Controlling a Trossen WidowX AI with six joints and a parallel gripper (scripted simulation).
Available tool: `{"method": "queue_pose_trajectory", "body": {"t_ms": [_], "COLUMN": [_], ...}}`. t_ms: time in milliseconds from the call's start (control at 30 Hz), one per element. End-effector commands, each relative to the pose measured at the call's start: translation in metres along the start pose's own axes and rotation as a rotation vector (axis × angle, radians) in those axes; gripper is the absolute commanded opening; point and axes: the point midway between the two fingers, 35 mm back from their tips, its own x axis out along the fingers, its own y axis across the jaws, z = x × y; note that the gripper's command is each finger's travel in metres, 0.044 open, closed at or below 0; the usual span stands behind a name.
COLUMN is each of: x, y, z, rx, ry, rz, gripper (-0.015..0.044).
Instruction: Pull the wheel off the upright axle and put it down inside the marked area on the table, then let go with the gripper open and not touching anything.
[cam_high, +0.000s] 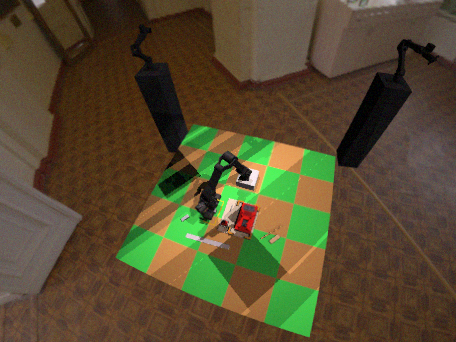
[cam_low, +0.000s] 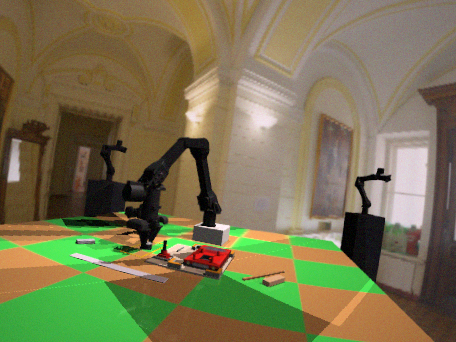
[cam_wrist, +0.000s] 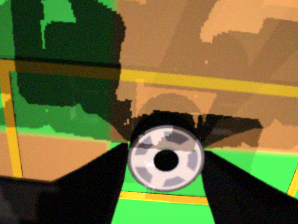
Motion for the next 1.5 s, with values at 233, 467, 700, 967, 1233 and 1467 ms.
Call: {"method": "queue_pose_trajectory", "body": {"t_ms": [233,467,700,967,1233,1467], "x": [-0.002,-0.058,-0.067,-0.104,-0.104,-0.104], "y": [0.0,-0.001,-0.019,-0.082,-0.083,-0.083], "z": [0.0,0.0,-0.009,-0.036,-0.037,-0.037], "rx": [0.0,-0.003,-0.003,-0.003,-0.003,-0.003], "ry": [0.002,-0.005,-0.003,-0.002,-0.002,-0.002], "rz": [-0.005,0.006,0.005,-0.001,-0.001,-0.001], "gripper": [0.0289,0.03,0.0405,0.044,0.044,0.044]}}
